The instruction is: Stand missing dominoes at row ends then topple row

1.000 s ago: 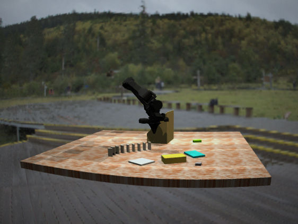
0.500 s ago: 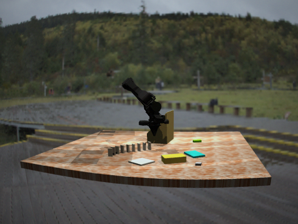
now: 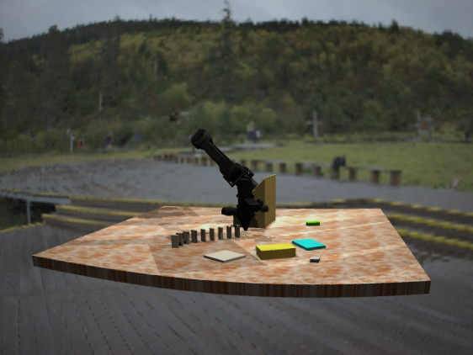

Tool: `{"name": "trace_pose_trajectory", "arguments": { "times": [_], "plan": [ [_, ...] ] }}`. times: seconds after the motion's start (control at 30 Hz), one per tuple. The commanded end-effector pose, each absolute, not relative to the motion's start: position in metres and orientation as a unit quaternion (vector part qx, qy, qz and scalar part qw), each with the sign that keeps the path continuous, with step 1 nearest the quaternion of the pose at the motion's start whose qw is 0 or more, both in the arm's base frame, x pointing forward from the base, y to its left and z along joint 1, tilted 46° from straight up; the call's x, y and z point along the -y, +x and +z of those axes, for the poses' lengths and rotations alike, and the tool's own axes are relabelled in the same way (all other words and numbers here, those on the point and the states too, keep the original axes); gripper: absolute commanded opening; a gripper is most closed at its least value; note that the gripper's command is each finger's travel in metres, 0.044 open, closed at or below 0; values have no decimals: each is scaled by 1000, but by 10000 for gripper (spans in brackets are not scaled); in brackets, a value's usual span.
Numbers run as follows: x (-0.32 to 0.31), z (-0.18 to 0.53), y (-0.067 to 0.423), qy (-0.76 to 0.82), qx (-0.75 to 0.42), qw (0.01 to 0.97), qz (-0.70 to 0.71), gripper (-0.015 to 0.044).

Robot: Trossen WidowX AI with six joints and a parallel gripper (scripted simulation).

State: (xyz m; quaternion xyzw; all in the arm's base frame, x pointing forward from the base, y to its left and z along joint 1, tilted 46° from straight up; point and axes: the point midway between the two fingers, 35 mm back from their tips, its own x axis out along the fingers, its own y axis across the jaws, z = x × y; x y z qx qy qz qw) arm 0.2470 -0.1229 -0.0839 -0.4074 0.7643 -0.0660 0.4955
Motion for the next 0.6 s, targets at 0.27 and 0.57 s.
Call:
{"name": "trace_pose_trajectory", "arguments": {
  "times": [0.27,0.57],
  "plan": [
    [137,-78,256,-408,-767,491,-66,0],
    [146,-71,264,-408,-767,491,-66,0]
  ]
}}
